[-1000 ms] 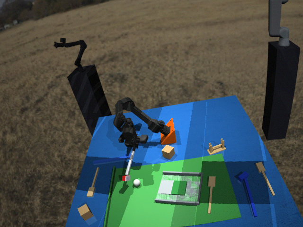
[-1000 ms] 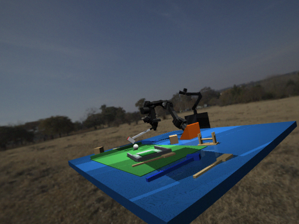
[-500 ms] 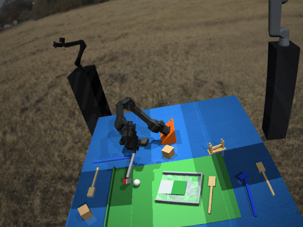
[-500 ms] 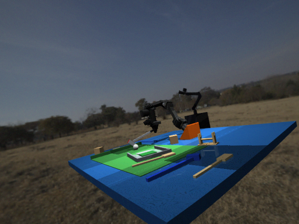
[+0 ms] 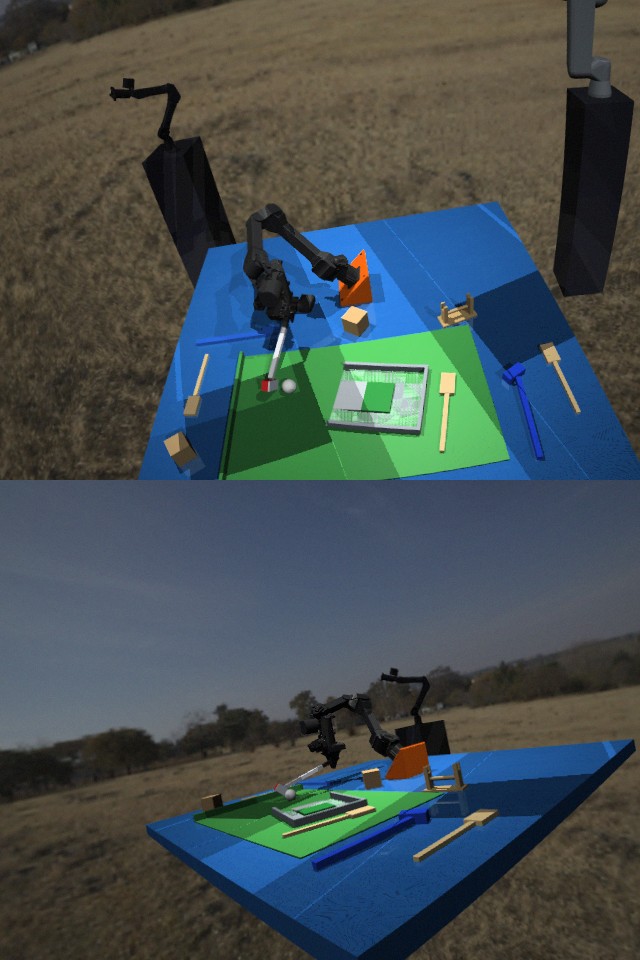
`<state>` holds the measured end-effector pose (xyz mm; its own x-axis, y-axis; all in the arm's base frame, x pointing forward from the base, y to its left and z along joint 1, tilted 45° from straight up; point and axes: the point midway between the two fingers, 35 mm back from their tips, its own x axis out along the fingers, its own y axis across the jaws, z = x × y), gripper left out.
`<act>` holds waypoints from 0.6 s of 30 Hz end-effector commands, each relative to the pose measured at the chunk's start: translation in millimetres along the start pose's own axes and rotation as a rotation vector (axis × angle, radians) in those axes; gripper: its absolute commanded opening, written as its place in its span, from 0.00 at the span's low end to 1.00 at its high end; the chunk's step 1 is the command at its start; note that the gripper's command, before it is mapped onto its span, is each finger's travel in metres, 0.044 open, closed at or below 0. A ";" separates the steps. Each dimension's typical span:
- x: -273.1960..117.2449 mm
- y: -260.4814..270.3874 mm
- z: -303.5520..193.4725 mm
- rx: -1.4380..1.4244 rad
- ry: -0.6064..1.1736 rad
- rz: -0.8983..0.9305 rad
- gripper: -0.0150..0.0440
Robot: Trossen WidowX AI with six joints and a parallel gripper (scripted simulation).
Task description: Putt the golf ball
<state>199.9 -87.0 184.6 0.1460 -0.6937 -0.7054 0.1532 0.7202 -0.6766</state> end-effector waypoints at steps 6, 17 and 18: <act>-0.1 -1.6 0.3 0.000 0.000 0.001 0.25; 3.0 -30.0 -0.1 -0.002 -0.003 -0.002 0.25; 3.0 -30.0 -0.1 -0.002 -0.003 -0.002 0.25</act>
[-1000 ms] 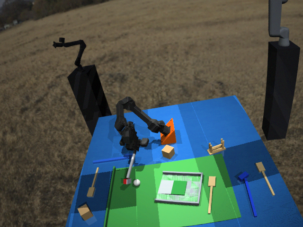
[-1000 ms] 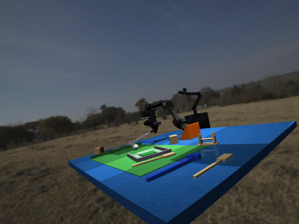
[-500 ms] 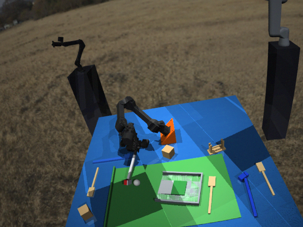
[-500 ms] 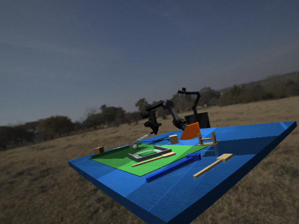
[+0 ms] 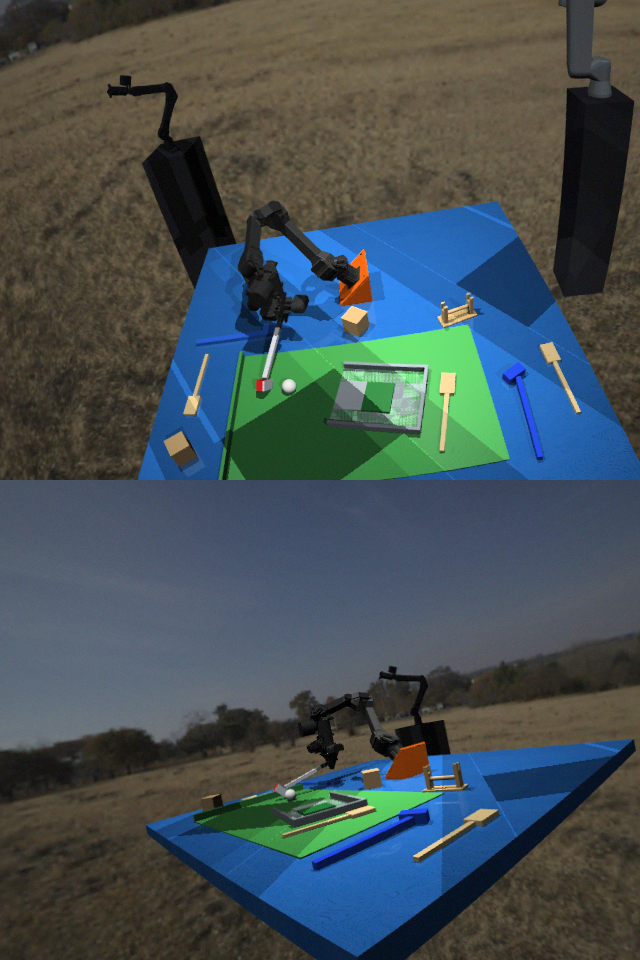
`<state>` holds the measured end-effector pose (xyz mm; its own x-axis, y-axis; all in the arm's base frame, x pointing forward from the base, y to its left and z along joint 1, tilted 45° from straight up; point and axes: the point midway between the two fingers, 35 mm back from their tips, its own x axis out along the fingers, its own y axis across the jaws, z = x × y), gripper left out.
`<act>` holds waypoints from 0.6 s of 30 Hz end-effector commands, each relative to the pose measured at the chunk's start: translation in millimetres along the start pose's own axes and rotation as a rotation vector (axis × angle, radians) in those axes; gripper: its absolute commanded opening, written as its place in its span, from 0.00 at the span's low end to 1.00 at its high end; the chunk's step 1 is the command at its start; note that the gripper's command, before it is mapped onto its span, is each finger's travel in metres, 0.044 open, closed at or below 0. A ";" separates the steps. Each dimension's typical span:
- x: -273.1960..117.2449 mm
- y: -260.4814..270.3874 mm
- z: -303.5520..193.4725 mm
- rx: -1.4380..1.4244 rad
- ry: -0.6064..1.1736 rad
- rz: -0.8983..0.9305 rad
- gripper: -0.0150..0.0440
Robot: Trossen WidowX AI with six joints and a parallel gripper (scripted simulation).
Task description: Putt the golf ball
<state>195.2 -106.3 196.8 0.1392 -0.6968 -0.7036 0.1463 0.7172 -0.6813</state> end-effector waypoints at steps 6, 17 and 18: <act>0.1 -3.7 0.0 0.000 -0.001 0.000 0.25; 0.2 104.7 7.5 0.002 0.001 0.023 0.25; -0.5 116.3 5.0 0.003 -0.001 0.018 0.25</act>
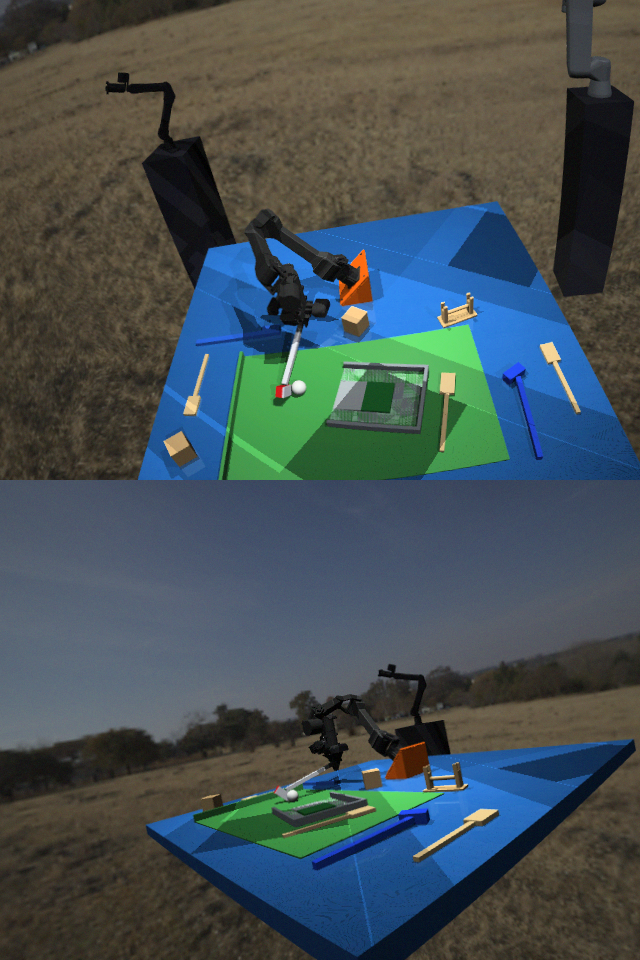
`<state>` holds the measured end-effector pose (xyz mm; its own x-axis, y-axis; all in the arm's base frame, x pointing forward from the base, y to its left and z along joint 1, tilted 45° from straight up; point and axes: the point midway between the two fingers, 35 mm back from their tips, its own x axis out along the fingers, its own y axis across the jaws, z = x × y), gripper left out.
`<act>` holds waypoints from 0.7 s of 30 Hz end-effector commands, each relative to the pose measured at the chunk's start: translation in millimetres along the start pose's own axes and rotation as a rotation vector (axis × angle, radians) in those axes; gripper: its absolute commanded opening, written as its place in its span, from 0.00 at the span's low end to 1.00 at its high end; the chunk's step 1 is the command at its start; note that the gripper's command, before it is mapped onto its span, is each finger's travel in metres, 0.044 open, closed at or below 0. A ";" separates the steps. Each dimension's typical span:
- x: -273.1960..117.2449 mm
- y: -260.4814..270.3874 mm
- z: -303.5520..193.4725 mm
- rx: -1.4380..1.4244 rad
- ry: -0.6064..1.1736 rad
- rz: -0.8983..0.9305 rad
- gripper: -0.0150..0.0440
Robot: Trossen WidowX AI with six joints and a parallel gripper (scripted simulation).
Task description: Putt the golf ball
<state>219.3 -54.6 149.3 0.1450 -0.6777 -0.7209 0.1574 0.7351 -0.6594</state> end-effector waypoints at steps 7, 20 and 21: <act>-0.7 58.8 -14.1 -0.011 -0.004 -0.018 0.25; -48.9 60.7 -13.2 -0.013 -0.002 -0.015 0.25; -53.6 60.6 -13.6 -0.013 -0.002 -0.016 0.25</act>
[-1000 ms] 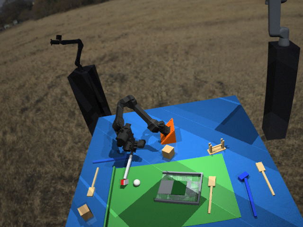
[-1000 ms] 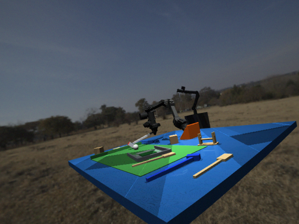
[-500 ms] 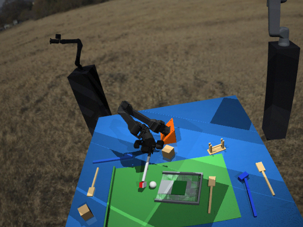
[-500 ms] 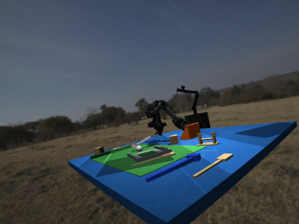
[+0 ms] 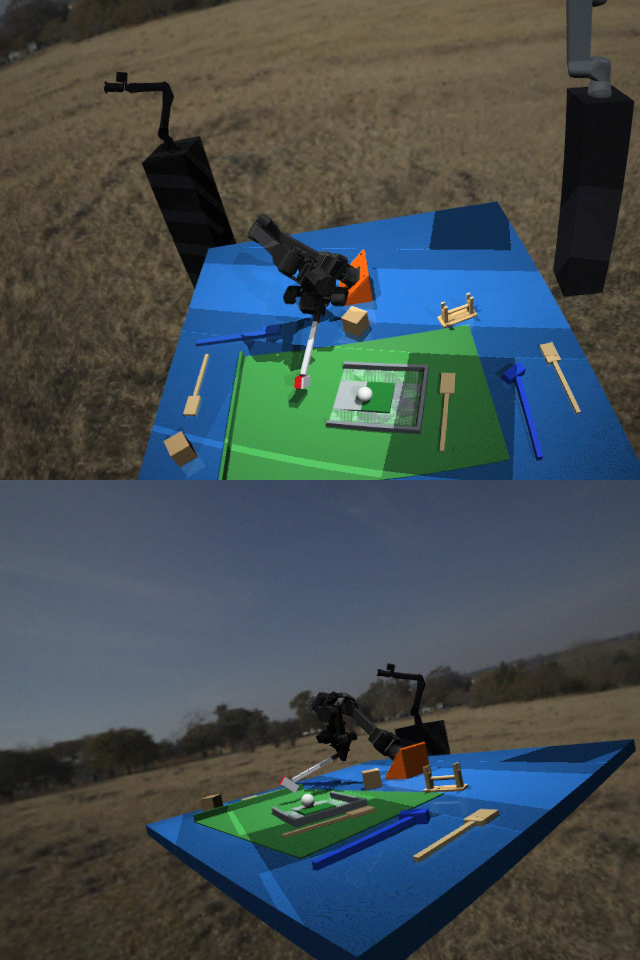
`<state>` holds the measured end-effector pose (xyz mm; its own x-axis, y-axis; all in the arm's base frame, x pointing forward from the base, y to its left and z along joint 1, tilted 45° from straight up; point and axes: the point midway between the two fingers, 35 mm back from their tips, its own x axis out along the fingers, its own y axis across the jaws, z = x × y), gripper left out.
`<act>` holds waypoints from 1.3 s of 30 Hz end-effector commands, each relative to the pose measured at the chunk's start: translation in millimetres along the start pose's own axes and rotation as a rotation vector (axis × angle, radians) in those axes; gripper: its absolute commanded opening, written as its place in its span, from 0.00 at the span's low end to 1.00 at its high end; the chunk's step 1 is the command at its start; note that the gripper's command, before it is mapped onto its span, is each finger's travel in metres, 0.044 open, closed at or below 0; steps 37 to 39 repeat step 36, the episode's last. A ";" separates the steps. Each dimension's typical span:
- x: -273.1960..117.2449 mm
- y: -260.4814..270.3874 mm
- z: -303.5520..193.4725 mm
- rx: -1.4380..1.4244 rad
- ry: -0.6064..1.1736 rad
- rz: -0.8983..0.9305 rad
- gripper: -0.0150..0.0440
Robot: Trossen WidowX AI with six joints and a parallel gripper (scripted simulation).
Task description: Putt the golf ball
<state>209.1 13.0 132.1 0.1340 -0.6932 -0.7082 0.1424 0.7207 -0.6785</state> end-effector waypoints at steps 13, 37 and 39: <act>-16.9 0.1 -0.2 0.000 -0.005 0.001 0.25; -16.9 0.1 -0.2 0.000 -0.005 0.001 0.25; -16.9 0.1 -0.2 0.000 -0.005 0.001 0.25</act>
